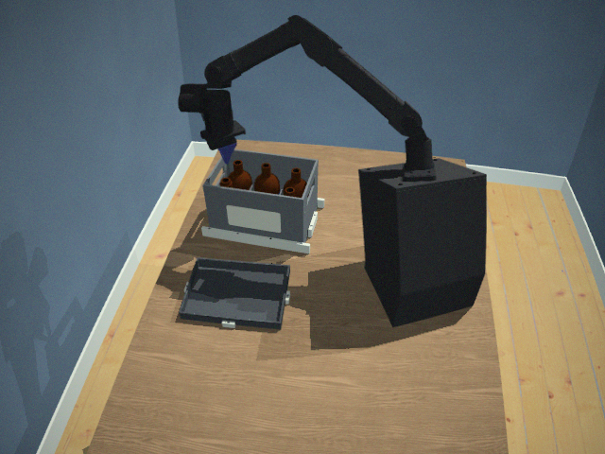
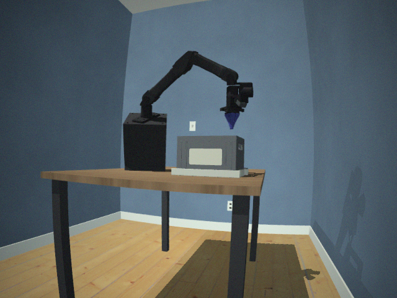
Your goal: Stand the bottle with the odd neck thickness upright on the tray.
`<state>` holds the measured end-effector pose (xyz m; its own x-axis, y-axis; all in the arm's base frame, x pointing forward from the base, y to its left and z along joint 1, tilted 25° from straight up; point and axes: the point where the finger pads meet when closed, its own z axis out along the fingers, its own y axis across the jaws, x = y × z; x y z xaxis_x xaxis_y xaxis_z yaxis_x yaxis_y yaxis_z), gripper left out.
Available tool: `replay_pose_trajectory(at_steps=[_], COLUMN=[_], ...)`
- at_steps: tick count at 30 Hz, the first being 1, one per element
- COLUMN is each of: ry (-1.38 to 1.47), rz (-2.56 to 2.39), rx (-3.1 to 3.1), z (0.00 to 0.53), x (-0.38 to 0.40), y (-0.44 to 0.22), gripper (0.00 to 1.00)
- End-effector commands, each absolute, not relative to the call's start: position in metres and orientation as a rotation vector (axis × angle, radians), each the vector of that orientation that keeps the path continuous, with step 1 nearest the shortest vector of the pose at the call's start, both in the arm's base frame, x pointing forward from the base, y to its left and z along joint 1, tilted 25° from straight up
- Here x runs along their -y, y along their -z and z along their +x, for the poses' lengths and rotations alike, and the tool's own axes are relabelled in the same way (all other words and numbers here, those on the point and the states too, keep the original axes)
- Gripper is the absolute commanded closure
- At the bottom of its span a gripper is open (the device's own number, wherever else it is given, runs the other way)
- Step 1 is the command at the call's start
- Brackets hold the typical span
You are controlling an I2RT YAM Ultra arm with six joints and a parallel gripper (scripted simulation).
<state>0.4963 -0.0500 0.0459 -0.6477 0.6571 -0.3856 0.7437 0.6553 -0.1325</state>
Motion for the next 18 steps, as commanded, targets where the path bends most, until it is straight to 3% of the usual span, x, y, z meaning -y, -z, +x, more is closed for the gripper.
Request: replay_pose_trajectory(at_steps=[1,7,18], ry=[0.385,0.378,0.379], rz=[1.09,1.107,1.108], rx=[-2.541,-2.542,-2.543], z=[0.497,0.471,0.37], x=[0.048,0.072,0.115], y=[-0.064,-0.068,-0.063], gripper=[1.0,1.0,1.0])
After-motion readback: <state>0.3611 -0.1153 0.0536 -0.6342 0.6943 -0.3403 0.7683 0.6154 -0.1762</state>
